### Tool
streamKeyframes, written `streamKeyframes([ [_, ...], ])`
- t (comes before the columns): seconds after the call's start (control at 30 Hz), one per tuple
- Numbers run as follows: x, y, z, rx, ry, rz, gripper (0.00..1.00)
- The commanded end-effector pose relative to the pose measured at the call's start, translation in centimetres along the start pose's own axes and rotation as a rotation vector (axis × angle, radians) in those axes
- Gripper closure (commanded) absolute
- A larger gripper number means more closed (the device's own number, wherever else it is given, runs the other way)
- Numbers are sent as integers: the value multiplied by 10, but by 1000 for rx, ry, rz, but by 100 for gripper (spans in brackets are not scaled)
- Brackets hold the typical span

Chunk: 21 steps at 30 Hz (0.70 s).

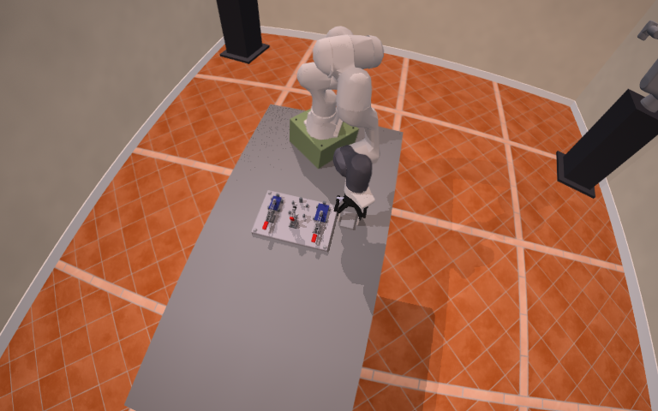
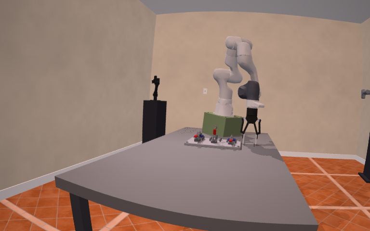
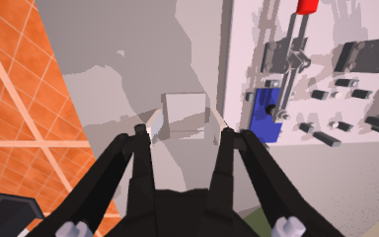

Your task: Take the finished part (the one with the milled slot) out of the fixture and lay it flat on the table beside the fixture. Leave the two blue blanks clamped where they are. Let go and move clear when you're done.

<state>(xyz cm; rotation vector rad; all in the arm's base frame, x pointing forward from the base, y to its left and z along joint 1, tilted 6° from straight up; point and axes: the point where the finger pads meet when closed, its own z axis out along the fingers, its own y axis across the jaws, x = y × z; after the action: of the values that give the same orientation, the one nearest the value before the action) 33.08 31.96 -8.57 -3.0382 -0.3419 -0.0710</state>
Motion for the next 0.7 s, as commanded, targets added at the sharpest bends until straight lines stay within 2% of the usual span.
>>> streamKeyframes([
  [0.0, 2, -1, -2, 2, 4, 4, 46],
  [0.27, 2, -1, -11, 2, 4, 4, 46],
  [0.67, 2, -1, -56, 2, 4, 4, 46],
])
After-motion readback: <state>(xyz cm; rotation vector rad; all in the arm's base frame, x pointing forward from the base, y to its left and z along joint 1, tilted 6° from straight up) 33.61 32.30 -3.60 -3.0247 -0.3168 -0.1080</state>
